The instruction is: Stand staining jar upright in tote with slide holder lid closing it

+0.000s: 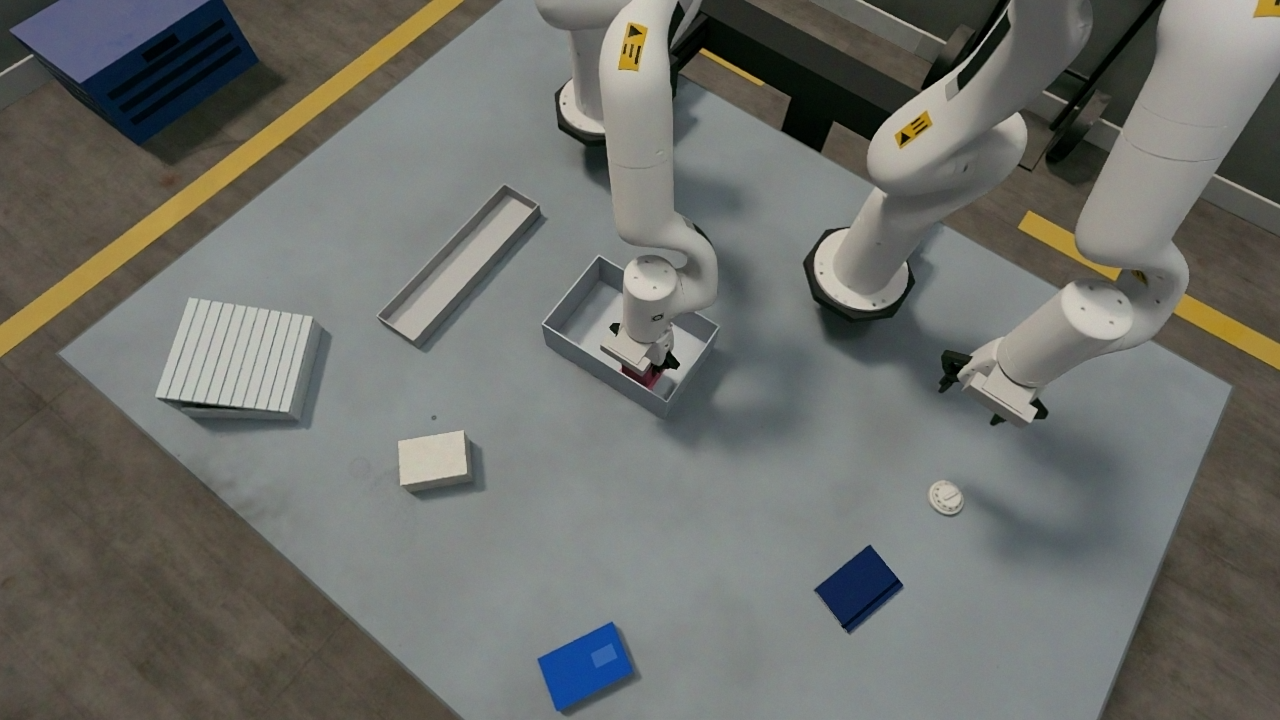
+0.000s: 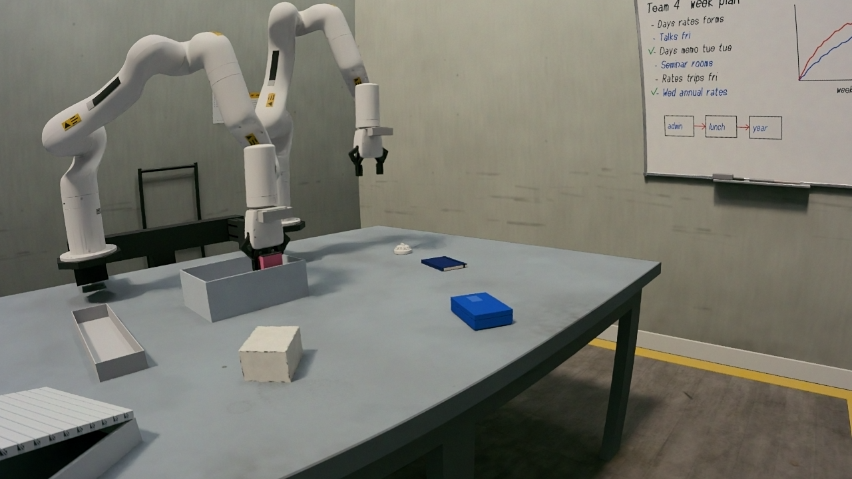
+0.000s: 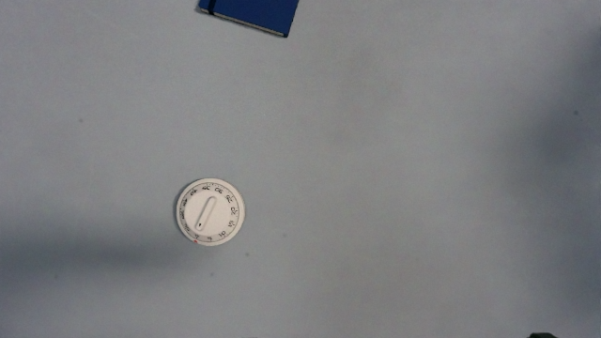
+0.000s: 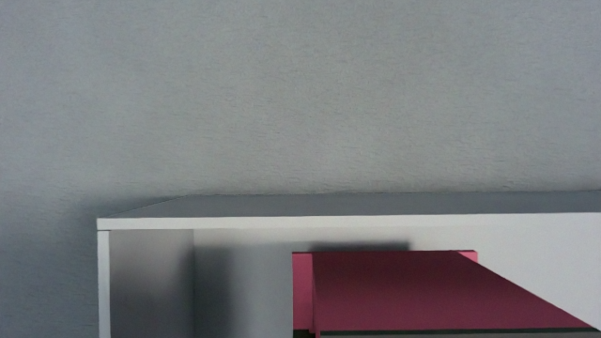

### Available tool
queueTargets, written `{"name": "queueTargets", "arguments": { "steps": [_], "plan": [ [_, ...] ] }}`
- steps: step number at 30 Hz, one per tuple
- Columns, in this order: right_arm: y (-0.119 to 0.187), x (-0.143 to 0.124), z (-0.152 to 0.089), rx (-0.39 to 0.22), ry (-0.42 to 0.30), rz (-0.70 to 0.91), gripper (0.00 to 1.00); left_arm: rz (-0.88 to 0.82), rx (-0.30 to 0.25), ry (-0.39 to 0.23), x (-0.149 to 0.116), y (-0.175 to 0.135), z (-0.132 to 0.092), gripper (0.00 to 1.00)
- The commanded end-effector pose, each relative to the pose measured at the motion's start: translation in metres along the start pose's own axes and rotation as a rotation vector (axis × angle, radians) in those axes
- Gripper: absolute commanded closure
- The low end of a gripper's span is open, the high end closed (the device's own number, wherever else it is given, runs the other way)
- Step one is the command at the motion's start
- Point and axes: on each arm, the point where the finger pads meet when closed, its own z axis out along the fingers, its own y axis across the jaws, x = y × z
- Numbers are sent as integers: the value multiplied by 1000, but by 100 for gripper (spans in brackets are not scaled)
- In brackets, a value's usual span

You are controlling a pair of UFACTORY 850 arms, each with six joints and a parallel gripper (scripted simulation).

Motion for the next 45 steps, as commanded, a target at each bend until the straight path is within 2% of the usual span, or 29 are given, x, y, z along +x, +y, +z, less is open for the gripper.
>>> {"name": "queueTargets", "arguments": {
  "steps": [1, 11, 45],
  "plan": [
    [-1, 1, 4, 2, 2, 0, 100, 0, 1, 1, 0, -1, 0, 0],
    [-1, 1, 17, 2, 2, 0, 100, 0, 1, 1, 0, -1, 0, 0],
    [-1, 1, 20, 2, 2, 0, 100, 0, 1, 1, 0, -1, 0, 0]
  ]
}}
